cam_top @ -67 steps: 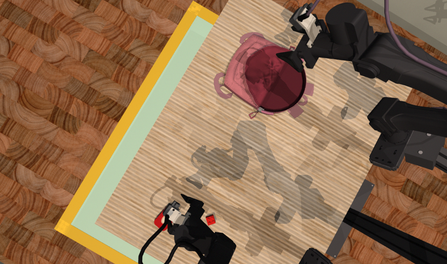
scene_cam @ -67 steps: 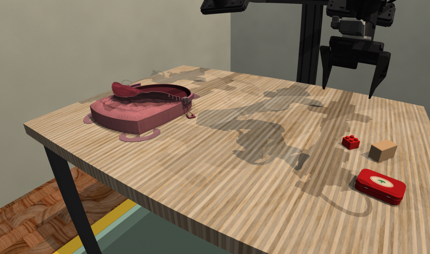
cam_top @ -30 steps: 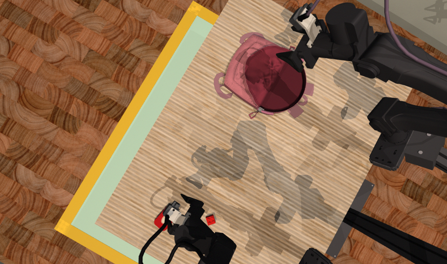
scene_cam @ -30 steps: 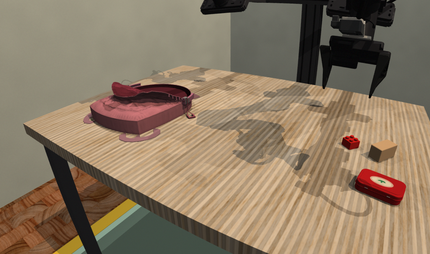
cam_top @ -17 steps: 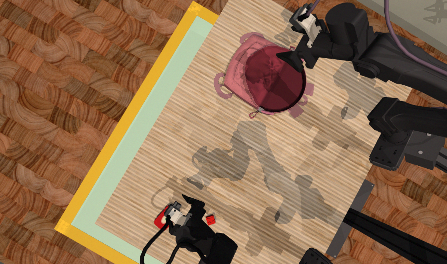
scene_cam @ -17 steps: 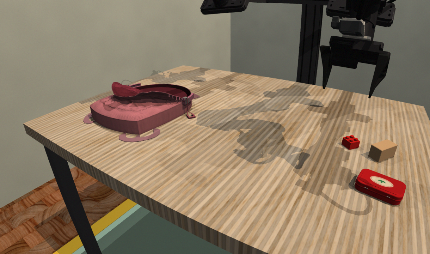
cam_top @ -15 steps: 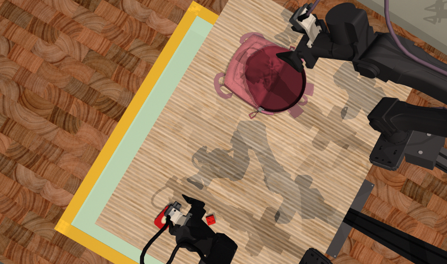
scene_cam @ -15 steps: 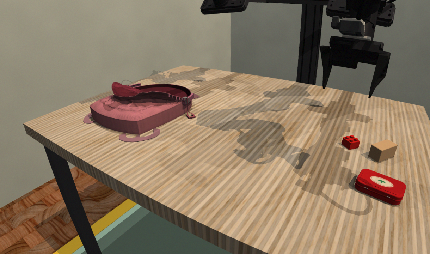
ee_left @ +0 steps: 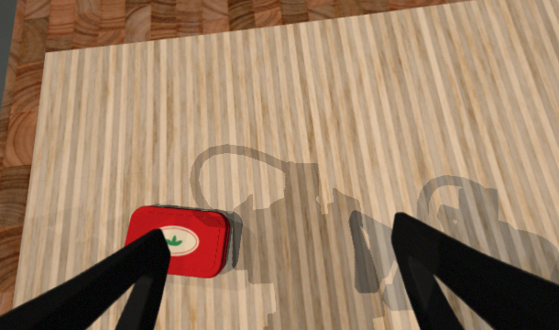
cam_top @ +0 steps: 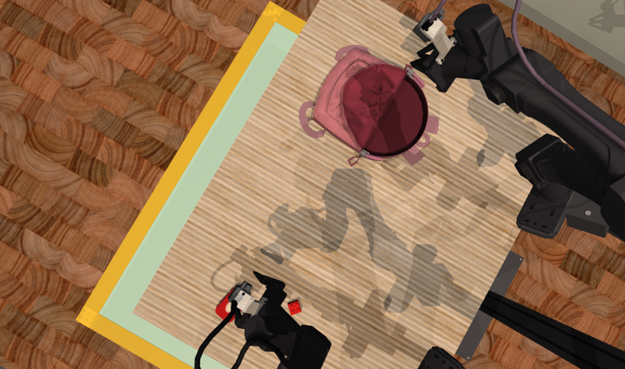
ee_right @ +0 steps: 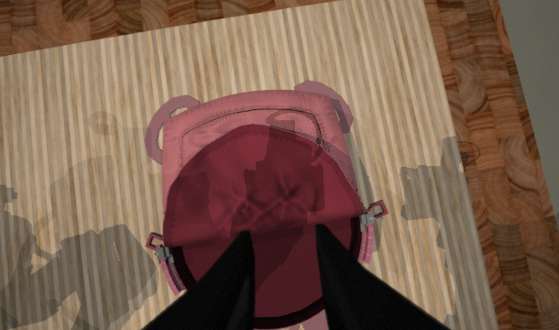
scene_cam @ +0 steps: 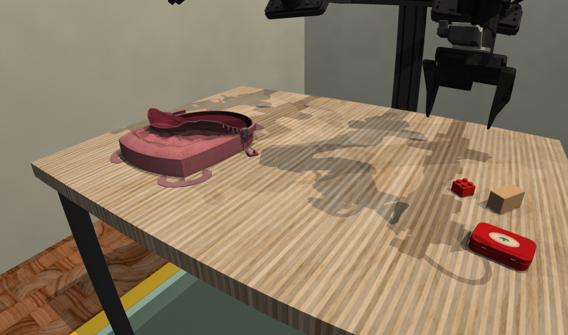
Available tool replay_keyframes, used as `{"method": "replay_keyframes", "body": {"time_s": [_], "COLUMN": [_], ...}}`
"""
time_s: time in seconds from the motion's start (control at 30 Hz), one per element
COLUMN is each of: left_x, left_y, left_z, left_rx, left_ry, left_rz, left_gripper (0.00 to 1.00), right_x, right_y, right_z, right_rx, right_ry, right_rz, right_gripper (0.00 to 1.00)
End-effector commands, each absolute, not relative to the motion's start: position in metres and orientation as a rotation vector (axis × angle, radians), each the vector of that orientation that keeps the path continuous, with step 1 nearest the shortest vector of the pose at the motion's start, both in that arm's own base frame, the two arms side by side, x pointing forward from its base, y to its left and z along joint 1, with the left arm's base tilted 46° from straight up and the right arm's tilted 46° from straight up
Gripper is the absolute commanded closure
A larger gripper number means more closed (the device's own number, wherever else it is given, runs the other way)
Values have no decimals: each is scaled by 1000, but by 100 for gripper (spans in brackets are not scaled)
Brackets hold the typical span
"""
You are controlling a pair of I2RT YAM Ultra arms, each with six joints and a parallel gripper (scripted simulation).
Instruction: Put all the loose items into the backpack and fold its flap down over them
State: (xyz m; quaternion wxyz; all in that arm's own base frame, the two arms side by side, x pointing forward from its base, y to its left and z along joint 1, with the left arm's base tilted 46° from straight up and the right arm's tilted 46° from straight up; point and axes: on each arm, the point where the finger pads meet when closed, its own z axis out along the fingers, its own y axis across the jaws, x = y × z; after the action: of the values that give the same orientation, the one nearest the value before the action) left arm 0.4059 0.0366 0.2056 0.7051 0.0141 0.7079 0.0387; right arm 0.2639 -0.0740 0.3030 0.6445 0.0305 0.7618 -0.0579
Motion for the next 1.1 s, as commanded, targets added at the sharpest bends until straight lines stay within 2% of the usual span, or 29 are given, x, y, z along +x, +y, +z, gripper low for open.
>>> {"method": "replay_keyframes", "body": {"time_s": [0.0,0.17,0.27,0.73,1.07], "left_x": [406,406,406,406,406], "left_y": [37,37,37,37,37], "left_z": [209,209,209,209,209], "left_rx": [32,32,32,32,32], "left_ry": [1566,1566,1566,1566,1566], "left_rz": [87,87,87,87,87], "left_gripper": [10,10,10,10,10], "right_x": [283,299,305,356,375], "right_y": [-81,-107,-114,-193,-206], "right_z": [276,237,249,137,110], "right_rx": [-18,-12,-28,-5,-20], "right_ry": [1784,1870,1852,2102,2156], "right_rz": [-84,-84,-108,-129,-120], "right_gripper": [74,74,74,74,74]}}
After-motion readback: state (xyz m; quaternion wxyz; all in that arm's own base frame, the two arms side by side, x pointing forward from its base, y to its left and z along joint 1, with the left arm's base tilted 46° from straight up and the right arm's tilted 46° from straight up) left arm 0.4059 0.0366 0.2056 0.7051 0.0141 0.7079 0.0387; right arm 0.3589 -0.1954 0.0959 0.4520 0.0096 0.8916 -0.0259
